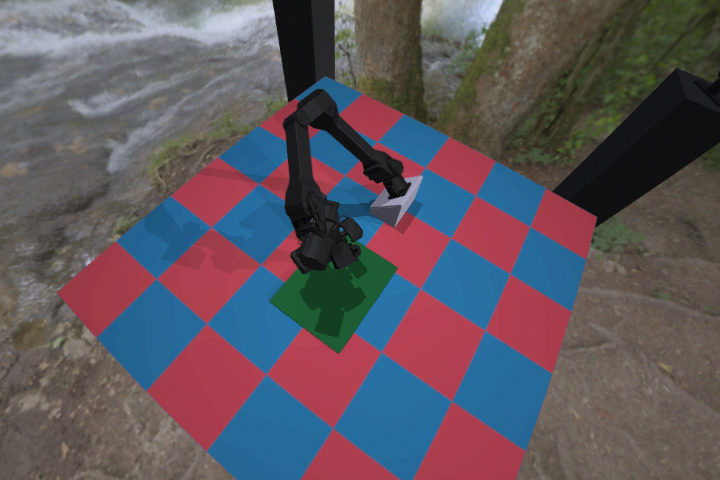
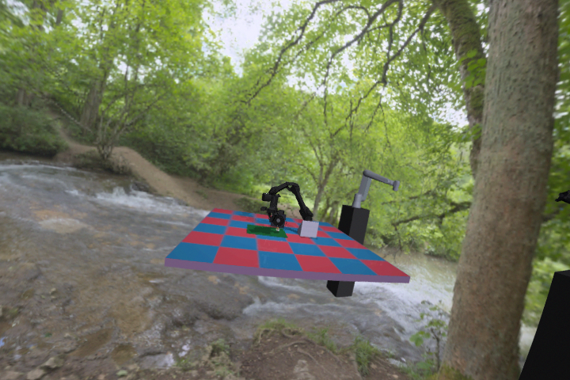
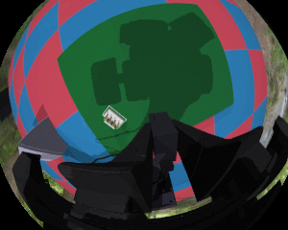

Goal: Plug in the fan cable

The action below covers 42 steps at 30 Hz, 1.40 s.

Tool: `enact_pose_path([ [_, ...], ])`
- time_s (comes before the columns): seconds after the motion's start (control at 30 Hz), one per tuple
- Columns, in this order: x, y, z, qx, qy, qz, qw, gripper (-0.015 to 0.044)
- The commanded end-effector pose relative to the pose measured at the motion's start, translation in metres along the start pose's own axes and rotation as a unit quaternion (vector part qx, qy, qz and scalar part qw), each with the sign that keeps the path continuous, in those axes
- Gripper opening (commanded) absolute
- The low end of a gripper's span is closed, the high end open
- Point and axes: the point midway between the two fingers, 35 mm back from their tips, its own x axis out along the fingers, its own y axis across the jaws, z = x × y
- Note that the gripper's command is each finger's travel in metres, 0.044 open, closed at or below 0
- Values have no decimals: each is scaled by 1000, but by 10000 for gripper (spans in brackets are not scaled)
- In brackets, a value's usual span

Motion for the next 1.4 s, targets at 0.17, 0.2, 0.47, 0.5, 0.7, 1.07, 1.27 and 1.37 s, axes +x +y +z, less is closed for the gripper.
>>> enact_pose_path([
  [0.17,4,28,-6,-151,-1,3,989,0],
  [0.2,5,32,-6,-168,-1,3,986,0],
  [0.47,9,56,-13,-303,-1,4,953,0],
  [0.5,10,60,-14,-319,-1,4,948,0],
  [0.7,12,64,-15,-343,0,4,939,0],
  [1.07,9,69,-10,-347,-1,4,938,0],
  [1.27,9,71,-9,-345,-1,4,939,0],
  [1.37,9,71,-9,-345,-1,4,939,0],
])
